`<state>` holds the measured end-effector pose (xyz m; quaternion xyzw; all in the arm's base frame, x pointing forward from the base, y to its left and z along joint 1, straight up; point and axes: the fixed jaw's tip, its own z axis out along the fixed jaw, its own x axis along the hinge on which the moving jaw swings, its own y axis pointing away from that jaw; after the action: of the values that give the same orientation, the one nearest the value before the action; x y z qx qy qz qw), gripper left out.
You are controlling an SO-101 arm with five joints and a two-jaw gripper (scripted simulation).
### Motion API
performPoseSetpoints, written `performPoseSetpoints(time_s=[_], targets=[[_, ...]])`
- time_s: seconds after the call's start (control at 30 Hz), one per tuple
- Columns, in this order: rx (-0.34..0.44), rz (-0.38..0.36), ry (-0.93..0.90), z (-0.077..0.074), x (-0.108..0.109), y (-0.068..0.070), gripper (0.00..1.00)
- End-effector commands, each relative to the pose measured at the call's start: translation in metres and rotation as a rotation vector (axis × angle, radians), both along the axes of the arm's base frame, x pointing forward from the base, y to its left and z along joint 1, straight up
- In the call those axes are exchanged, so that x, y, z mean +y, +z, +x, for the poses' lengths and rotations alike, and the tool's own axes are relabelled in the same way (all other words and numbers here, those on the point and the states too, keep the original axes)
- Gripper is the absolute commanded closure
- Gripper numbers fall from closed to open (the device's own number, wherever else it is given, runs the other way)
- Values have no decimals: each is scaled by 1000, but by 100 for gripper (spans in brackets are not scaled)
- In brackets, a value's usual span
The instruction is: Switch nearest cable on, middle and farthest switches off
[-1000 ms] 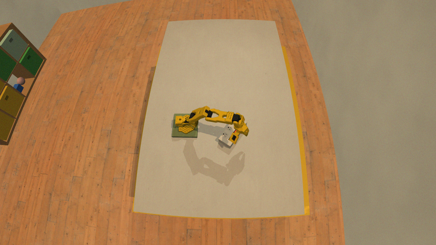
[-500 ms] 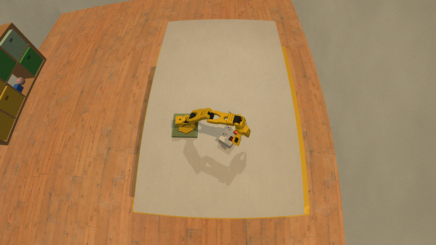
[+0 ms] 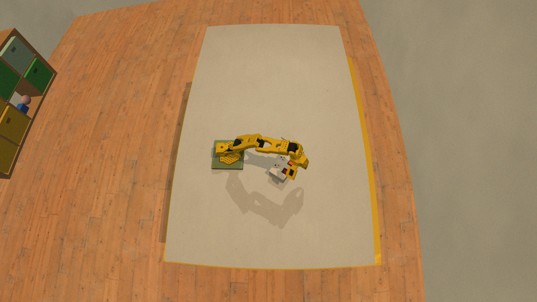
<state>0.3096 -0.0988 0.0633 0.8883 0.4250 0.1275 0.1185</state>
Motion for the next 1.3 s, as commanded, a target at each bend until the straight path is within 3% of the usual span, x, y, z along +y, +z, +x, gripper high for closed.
performPoseSetpoints(time_s=[0.0, 1.27], targets=[[23, 5, 1, -2, -2, -5, 100], [2, -2, -6, 2, -6, -8, 100]])
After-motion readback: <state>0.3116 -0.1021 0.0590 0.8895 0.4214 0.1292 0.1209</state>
